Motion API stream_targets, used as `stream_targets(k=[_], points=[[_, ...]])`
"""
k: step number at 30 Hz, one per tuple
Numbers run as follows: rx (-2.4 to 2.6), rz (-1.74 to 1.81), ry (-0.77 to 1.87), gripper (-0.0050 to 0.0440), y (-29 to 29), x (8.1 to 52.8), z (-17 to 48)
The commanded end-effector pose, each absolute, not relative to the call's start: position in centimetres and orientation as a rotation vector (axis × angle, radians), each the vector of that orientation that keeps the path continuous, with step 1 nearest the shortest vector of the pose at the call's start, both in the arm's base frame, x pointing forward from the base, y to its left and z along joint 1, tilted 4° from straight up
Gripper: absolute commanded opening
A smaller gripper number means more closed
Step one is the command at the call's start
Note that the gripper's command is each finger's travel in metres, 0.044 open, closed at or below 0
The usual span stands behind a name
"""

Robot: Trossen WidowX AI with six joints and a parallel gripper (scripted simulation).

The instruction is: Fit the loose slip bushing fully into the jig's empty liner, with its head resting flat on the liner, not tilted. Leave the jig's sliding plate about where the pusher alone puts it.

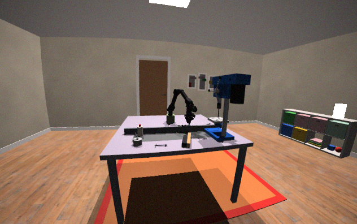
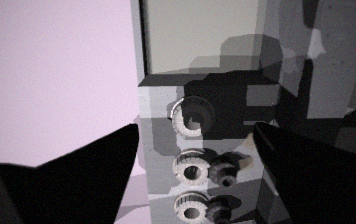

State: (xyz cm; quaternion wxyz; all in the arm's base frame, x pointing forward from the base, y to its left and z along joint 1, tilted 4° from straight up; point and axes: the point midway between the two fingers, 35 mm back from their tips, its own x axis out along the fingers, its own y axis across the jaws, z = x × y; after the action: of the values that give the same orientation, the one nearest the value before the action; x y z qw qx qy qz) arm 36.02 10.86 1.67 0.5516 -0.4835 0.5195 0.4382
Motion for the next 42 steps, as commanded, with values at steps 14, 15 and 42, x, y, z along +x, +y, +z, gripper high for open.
stream_targets(k=[14,15,42], points=[[-1.147,1.026,1.211,0.0440,11.9,29.5,10.2],[-1.147,1.026,1.211,0.0440,11.9,29.3,10.4],[-1.145,1.030,1.209,0.0440,12.0,29.7,10.3]])
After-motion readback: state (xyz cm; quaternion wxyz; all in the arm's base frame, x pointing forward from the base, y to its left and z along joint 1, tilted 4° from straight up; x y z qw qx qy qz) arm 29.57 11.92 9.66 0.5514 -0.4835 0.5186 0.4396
